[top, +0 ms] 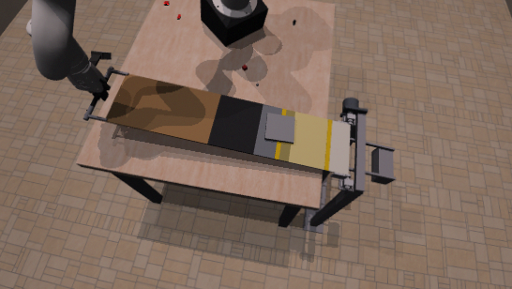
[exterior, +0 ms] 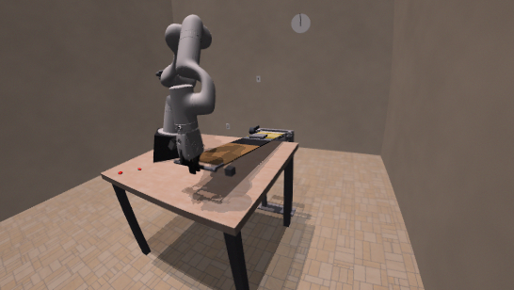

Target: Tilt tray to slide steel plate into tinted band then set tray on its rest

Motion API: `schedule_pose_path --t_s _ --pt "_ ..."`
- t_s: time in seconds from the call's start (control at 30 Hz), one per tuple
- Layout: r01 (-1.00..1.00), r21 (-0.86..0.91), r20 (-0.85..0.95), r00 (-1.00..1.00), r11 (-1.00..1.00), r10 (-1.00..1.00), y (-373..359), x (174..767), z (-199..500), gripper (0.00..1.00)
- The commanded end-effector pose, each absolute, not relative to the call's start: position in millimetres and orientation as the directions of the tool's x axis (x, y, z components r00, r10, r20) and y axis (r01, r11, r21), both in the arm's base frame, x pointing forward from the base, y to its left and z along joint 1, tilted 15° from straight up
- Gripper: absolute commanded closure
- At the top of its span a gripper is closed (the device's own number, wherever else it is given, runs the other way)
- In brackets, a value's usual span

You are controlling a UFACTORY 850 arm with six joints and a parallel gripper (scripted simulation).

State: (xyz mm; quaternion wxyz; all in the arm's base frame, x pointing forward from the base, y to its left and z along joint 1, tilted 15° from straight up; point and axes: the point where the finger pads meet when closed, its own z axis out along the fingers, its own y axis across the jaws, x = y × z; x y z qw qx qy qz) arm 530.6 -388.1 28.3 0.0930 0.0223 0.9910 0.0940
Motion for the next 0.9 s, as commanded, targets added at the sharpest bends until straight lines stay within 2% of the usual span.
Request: schedule_pose_path --t_s 0.0,0.17,0.37,0.53,0.7,0.87 --pt "0.026 0.19 -0.182 -0.981 0.981 0.061 -390 523 77 1.0" --pt "0.026 0.19 -0.182 -0.981 0.981 0.061 -388 536 7 1.0" --pt "0.026 0.19 -0.182 -0.981 0.981 0.061 -388 535 12 1.0" --pt "0.026 0.19 -0.182 -0.981 0.981 0.061 -390 522 82 1.0" --pt "0.026 0.19 -0.182 -0.981 0.981 0.061 -388 535 12 1.0" --pt "0.026 0.19 -0.182 -0.981 0.981 0.061 -388 536 7 1.0"
